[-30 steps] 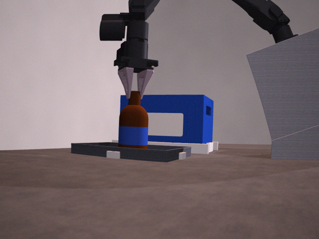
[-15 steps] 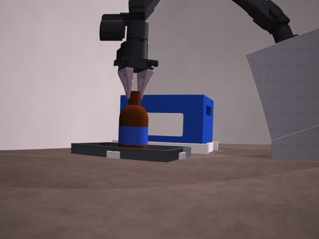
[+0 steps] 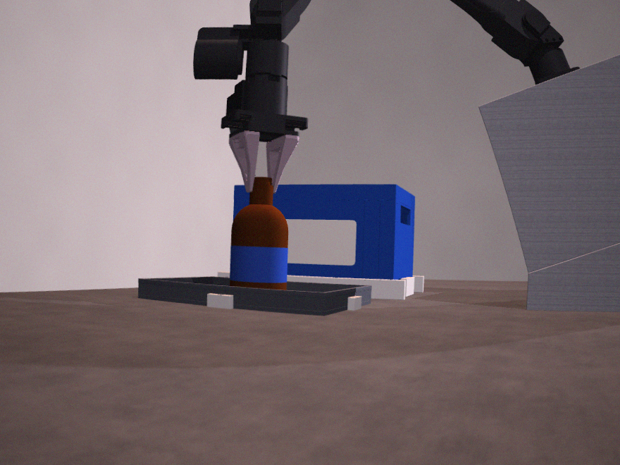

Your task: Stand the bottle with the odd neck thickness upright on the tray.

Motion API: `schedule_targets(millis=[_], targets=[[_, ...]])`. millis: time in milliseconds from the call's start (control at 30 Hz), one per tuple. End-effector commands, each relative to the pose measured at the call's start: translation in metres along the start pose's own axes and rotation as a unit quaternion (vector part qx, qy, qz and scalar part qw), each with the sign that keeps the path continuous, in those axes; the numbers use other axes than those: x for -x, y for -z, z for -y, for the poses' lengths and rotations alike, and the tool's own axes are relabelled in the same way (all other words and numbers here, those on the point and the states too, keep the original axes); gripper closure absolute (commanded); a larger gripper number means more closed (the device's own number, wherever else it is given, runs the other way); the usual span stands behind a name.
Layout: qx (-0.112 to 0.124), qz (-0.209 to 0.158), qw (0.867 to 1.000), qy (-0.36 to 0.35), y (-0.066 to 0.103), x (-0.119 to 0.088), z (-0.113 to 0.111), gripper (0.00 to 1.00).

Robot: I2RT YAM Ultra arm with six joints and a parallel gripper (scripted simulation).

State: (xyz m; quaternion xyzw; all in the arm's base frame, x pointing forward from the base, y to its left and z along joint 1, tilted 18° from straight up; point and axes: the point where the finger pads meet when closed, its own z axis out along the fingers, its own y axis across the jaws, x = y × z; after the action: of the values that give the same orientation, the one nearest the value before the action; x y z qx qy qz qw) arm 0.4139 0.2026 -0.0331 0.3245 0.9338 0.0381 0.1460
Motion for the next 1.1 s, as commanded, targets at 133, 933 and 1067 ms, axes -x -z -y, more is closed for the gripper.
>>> schedule_targets(millis=[133, 933, 1067], targets=[[0.012, 0.006, 1.000, 0.000, 0.0052, 0.0041, -0.0062, 1.00], [0.010, 0.005, 1.000, 0.000, 0.0052, 0.0037, -0.0052, 0.00], [0.010, 0.005, 1.000, 0.000, 0.0052, 0.0037, -0.0052, 0.00]])
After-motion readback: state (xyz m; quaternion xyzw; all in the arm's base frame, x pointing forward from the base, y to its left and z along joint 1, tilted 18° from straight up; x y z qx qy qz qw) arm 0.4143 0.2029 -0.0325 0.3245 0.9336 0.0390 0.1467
